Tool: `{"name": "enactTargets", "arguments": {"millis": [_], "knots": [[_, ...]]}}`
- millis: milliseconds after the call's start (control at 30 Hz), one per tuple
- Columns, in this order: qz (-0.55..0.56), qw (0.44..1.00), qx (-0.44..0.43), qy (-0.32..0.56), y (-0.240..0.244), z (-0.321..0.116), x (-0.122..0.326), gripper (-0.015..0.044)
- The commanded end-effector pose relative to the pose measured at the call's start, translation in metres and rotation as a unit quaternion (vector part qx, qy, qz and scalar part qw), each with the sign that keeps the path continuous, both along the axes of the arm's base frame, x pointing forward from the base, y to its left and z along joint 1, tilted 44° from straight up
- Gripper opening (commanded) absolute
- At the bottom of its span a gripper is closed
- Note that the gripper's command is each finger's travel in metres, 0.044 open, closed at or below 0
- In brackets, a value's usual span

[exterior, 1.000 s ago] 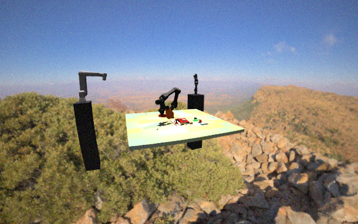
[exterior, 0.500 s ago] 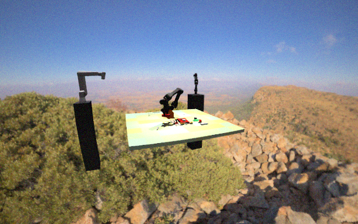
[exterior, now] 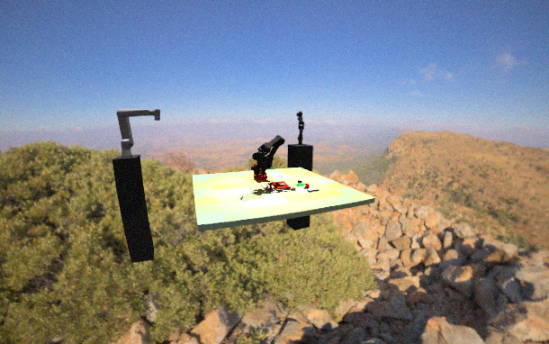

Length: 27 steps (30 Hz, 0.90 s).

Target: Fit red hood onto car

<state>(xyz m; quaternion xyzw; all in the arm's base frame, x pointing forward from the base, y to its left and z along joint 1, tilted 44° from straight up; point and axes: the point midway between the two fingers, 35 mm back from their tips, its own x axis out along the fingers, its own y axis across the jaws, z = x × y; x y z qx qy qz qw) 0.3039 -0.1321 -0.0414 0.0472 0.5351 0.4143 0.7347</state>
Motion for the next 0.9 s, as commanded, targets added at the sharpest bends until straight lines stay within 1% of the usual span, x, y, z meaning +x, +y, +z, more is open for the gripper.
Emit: {"name": "enactTargets", "arguments": {"millis": [0,867], "knots": [[-0.019,1.000,-0.001,0.010,0.006,0.012,0.006,0.0000],[-0.153,0.980,0.019,0.124,0.068,0.073,0.031,0.0000]]}}
